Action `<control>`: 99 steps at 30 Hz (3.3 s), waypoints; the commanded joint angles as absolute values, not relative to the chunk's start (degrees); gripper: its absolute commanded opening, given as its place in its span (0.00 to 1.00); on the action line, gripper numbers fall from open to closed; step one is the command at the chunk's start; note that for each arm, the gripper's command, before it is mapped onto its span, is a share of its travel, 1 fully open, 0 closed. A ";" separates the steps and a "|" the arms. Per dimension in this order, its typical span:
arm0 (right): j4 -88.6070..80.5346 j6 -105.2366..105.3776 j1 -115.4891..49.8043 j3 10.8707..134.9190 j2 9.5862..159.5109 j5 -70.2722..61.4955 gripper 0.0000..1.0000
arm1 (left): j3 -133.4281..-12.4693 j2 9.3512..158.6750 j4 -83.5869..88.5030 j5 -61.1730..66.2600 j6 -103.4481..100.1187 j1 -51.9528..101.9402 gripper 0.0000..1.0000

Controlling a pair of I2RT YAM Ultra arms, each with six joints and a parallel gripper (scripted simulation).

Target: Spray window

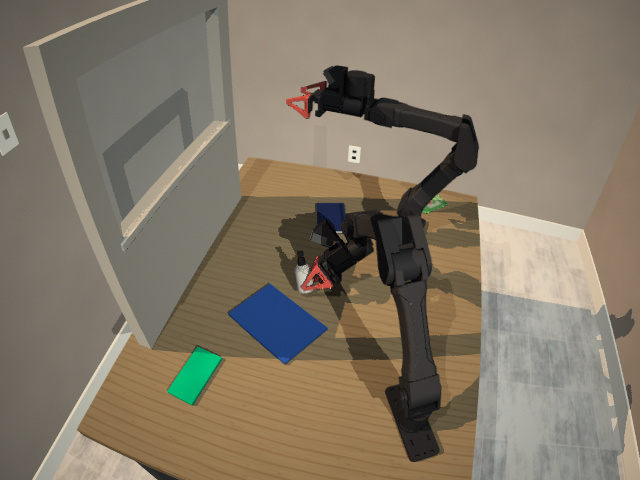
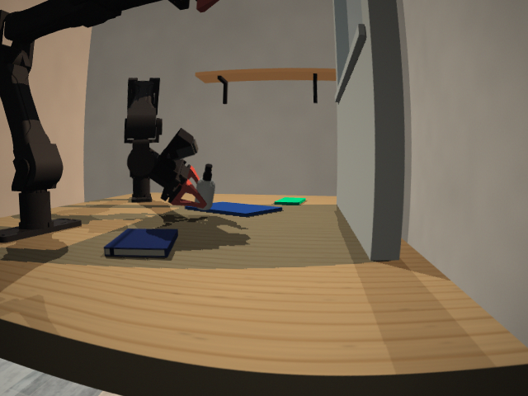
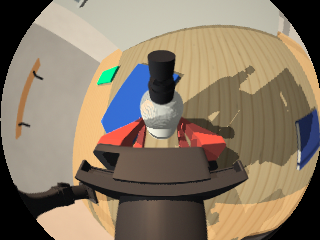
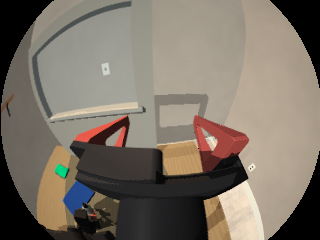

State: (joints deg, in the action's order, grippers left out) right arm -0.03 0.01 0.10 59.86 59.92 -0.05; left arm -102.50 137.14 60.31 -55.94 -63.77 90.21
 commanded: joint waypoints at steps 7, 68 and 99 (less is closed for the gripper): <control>0.26 -0.21 -0.40 61.91 58.97 0.20 1.00 | -100.00 136.40 56.53 -61.28 -83.84 89.74 0.00; 0.26 -0.21 -0.40 61.91 58.97 0.20 1.00 | -98.16 137.63 53.44 -63.10 -94.87 90.49 0.55; 0.26 -0.21 -0.40 61.91 58.97 0.20 1.00 | -103.16 139.53 65.80 -62.59 -103.52 94.29 0.55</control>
State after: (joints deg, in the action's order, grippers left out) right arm -0.03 0.01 0.10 59.86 59.92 -0.05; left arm -99.90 139.83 59.37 -61.84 -99.77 92.20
